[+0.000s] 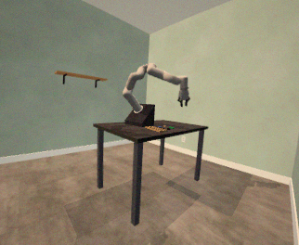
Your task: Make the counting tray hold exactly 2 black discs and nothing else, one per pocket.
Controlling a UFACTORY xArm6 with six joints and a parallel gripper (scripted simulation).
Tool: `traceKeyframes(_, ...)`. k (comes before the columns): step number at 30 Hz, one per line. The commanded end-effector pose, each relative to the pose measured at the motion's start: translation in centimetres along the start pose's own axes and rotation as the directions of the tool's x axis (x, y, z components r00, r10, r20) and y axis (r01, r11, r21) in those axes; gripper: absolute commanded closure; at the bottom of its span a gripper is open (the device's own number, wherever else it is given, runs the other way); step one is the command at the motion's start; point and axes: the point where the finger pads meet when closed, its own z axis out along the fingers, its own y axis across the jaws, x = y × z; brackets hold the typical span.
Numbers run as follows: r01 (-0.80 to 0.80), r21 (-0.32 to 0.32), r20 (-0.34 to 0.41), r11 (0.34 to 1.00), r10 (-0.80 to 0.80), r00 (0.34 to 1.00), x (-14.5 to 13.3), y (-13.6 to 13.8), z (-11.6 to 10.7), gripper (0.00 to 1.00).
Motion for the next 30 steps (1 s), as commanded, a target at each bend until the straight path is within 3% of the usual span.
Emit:
traceKeyframes(1, -0.03, -0.059, -0.051, 0.998, 0.027, 0.998, 0.5, 4.4, 2.1, 0.53)
traceKeyframes(2, -0.042, -0.084, -0.078, 0.996, 0.035, 0.996, 0.6, 6.5, 3.0, 0.53)
traceKeyframes(4, -0.042, -0.084, -0.078, 0.996, 0.035, 0.996, 0.6, 6.5, 3.0, 0.53)
traceKeyframes(10, -0.067, -0.176, -0.203, 0.982, 0.031, 0.979, -1.5, 18.3, 7.9, 0.53)
traceKeyframes(14, -0.059, -0.194, -0.237, 0.979, 0.011, 0.971, -3.8, 23.0, 9.7, 0.53)
traceKeyframes(18, -0.053, -0.198, -0.246, 0.979, 0.003, 0.969, -4.8, 24.7, 10.4, 0.53)
traceKeyframes(25, -0.054, -0.199, -0.247, 0.979, 0.003, 0.969, -4.6, 24.9, 11.0, 0.53)
traceKeyframes(30, -0.054, -0.199, -0.247, 0.978, 0.003, 0.969, -3.4, 25.9, 15.8, 0.53)
